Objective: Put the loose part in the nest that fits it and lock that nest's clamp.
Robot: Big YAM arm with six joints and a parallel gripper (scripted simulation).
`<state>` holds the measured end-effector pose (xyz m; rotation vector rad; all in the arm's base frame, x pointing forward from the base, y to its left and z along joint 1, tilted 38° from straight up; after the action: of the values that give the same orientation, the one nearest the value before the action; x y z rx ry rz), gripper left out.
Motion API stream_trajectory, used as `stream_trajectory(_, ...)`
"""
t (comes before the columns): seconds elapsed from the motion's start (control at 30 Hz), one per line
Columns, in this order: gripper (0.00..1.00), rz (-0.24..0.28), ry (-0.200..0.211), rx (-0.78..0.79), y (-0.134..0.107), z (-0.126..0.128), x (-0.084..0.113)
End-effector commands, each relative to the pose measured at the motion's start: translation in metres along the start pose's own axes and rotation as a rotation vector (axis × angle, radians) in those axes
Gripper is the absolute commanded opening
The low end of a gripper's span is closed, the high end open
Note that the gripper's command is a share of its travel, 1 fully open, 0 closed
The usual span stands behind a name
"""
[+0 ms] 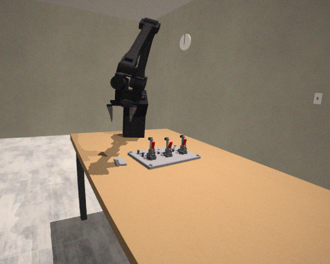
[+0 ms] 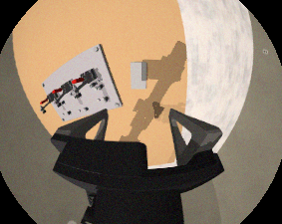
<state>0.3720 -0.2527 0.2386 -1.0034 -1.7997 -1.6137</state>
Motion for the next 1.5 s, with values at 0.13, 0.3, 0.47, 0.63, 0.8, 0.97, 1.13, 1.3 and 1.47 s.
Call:
stream_trajectory(0.13,0.92,-0.014,-0.004,0.0,0.02,-0.006,0.003)
stream_trajectory(0.3,0.92,-0.033,-0.016,0.004,0.024,-0.009,-0.004)
stream_trajectory(0.47,0.92,-0.033,-0.014,0.006,0.025,-0.007,-0.011)
stream_trajectory(0.63,0.92,-0.024,-0.009,0.003,0.02,-0.005,-0.032)
stream_trajectory(0.8,0.92,-0.007,0.001,-0.001,0.01,0.0,-0.06)
stream_trajectory(0.97,0.92,-0.014,-0.002,0.0,0.014,-0.001,-0.085)
stream_trajectory(1.13,0.92,-0.026,-0.009,0.003,0.021,-0.005,-0.099)
stream_trajectory(1.3,0.92,-0.024,-0.007,0.002,0.019,-0.004,-0.125)
stream_trajectory(1.47,0.92,-0.021,-0.01,-0.003,0.017,-0.006,-0.147)
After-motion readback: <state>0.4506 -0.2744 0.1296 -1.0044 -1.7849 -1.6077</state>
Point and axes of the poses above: the point where the finger pads meet when closed, its own x axis back along the fingers, its own z axis across the jaws, y = z × x, the point moved 2 cm from there along x, back along the fingers, and after that the axes turned 8 degrees about x, right-handed, at the moved point
